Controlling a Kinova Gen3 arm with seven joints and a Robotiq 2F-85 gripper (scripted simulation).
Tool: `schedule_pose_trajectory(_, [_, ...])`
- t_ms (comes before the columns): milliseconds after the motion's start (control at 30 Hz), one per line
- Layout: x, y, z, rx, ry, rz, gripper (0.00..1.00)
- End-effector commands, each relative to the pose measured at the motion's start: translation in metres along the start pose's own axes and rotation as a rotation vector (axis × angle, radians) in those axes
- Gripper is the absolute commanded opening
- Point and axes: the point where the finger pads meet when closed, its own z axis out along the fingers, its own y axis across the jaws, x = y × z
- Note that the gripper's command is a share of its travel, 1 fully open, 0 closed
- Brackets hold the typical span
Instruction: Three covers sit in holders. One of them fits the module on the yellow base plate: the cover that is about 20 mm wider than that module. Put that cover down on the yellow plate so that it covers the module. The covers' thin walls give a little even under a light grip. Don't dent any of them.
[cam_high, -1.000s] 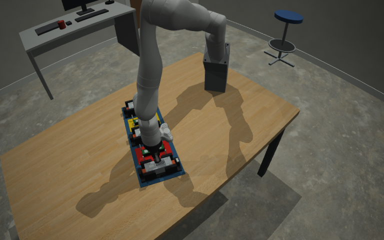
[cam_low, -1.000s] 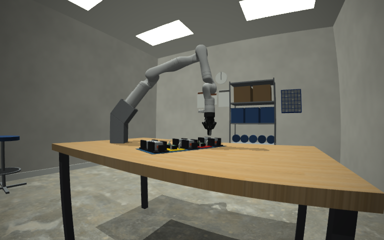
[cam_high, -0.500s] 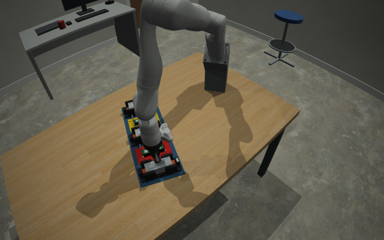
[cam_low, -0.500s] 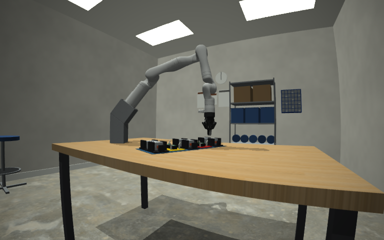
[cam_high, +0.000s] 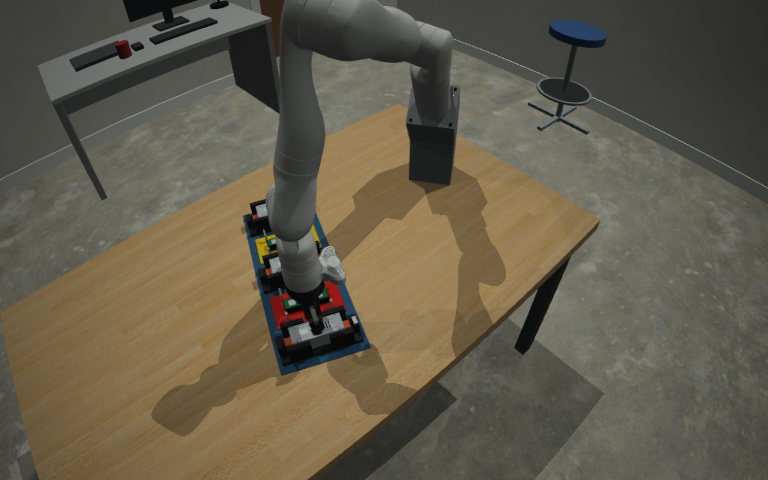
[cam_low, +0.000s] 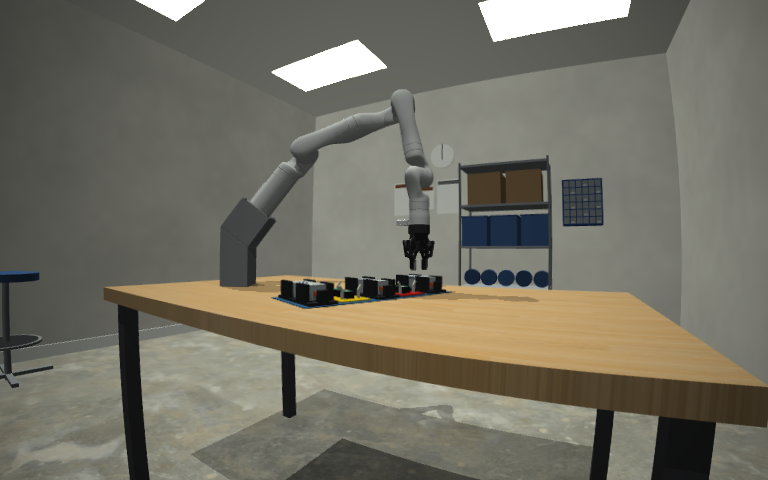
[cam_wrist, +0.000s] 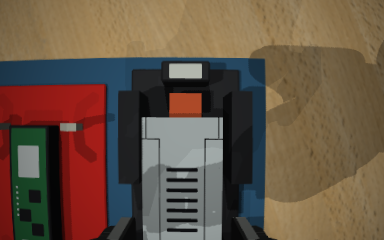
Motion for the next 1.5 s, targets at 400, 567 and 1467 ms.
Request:
schedule_pose_trajectory(400, [-0.0007, 0.0004, -0.0008, -0.001, -0.002, 0.000, 1.00])
schedule_pose_trajectory(567, [-0.0007, 0.0004, -0.0008, -0.001, -0.002, 0.000, 1.00])
schedule_pose_trajectory(1467, [0.0013, 0.0003, 0.0082, 0.000, 0.001, 0.001, 1.00])
